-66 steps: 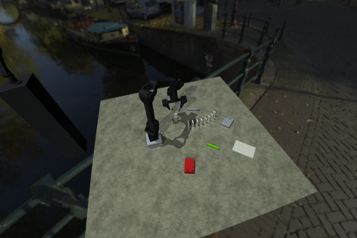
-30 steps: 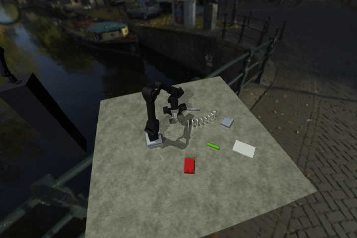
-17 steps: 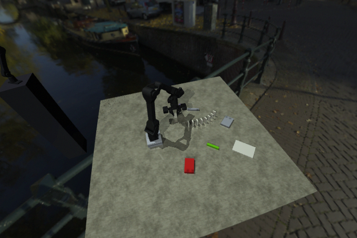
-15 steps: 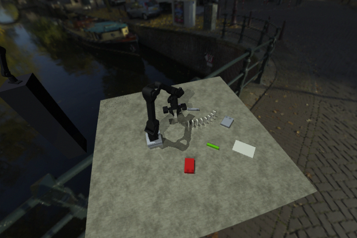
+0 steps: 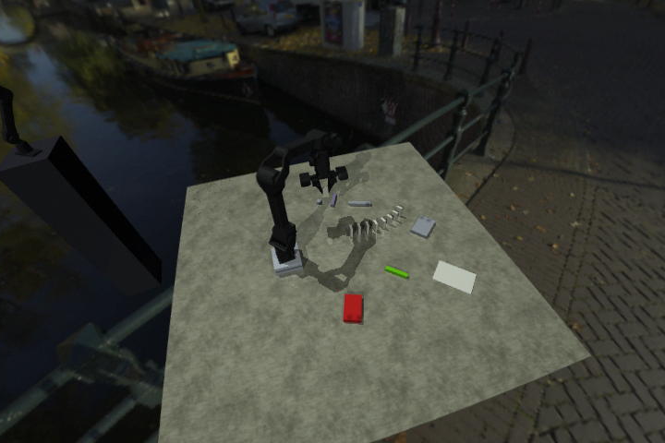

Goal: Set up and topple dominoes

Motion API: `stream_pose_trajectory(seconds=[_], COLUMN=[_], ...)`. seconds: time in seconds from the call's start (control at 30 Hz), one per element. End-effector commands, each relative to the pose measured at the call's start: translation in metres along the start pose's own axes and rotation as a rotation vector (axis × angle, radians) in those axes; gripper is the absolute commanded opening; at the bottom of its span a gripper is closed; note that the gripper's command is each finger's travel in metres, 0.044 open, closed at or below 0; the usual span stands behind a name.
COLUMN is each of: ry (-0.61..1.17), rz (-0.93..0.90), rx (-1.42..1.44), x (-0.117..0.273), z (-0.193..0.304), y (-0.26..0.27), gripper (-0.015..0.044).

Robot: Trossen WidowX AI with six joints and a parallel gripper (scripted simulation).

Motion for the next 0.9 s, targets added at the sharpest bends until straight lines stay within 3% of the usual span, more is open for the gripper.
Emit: stream_pose_trajectory(seconds=[0.0, 0.4, 0.87], ry=[0.012, 0.023, 0.023], rz=[-0.011, 0.006, 0.006], rx=[-0.024, -1.517, -1.540], x=[0.004, 0.005, -0.002], z=[0.003, 0.117, 0.118], y=[0.001, -0.043, -0.045], gripper=[0.0107, 0.0107, 0.0107])
Point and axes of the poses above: the point midway between the two fingers, 35 mm back from their tips, its own x axis back along the fingers, its own y axis across the jaws, z = x × y, the point moved 8 cm from there along x, back along the fingers, and after that the axes turned 1 degree about x, right-handed, at the moved point
